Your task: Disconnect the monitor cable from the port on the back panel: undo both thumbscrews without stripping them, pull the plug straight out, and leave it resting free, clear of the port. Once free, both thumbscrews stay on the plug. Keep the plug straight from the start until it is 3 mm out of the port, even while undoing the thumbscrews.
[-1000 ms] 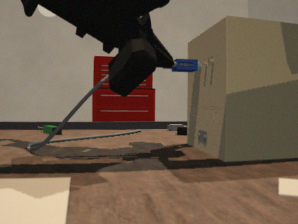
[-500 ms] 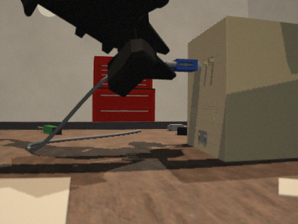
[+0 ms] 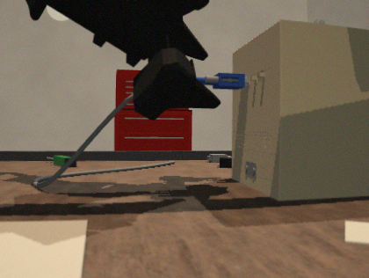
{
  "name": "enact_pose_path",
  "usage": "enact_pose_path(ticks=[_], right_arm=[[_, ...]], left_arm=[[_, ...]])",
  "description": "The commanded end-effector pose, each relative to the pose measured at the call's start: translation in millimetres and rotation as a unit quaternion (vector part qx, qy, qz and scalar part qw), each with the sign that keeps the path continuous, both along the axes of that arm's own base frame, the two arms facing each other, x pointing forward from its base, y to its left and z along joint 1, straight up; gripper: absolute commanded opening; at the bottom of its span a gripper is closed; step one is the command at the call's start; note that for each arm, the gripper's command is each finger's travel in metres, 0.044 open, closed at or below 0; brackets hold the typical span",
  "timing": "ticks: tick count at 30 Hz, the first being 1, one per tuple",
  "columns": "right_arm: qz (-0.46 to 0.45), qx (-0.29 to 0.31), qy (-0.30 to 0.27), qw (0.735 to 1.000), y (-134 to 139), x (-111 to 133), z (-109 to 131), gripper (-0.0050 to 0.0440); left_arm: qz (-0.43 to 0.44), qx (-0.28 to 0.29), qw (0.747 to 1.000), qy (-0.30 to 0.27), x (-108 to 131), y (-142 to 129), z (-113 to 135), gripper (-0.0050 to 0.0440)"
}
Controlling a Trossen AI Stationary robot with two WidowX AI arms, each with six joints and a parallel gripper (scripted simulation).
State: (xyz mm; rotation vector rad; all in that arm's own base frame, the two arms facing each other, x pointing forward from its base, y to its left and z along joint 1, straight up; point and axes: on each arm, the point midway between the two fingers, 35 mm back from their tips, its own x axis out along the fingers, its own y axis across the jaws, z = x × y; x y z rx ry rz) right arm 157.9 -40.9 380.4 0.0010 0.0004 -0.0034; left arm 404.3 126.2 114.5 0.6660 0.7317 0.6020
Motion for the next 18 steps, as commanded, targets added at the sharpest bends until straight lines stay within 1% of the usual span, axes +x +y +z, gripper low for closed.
enact_pose_path(ticks=[1,3,6,7,8,11,15,17,18], right_arm=[[0.002,-0.004,-0.001,1.0,1.5,-0.3,3.3,0.044],[0.002,-0.004,-0.001,1.0,1.5,-0.3,3.3,0.044],[0.002,-0.004,-0.001,1.0,1.5,-0.3,3.3,0.044],[0.002,-0.004,-0.001,1.0,1.5,-0.3,3.3,0.044],[0.002,-0.004,-0.001,1.0,1.5,-0.3,3.3,0.044],[0.002,-0.004,-0.001,1.0,1.5,-0.3,3.3,0.044],[0.002,-0.004,-0.001,1.0,1.5,-0.3,3.3,0.044],[0.002,-0.004,-0.001,1.0,1.5,-0.3,3.3,0.044],[0.002,-0.004,-0.001,1.0,1.5,-0.3,3.3,0.044]], left_arm=[[-0.001,0.001,1.0,-0.014,2.8,-0.1,10.0,0.044],[-0.005,0.022,1.0,-0.009,4.9,0.0,9.4,0.044],[-0.012,0.077,0.997,0.008,8.9,-0.3,7.7,0.044],[-0.014,0.1,0.995,0.015,10.1,-0.5,6.9,0.044],[-0.017,0.127,0.991,0.041,8.9,-1.0,1.0,0.044],[-0.017,0.172,0.983,0.062,9.1,-1.9,-1.8,0.044],[-0.011,0.219,0.973,0.077,8.3,-3.3,-1.7,0.044],[-0.011,0.219,0.973,0.077,8.3,-3.3,-1.7,0.044],[-0.007,0.23,0.971,0.072,8.4,-3.6,1.0,0.044]])
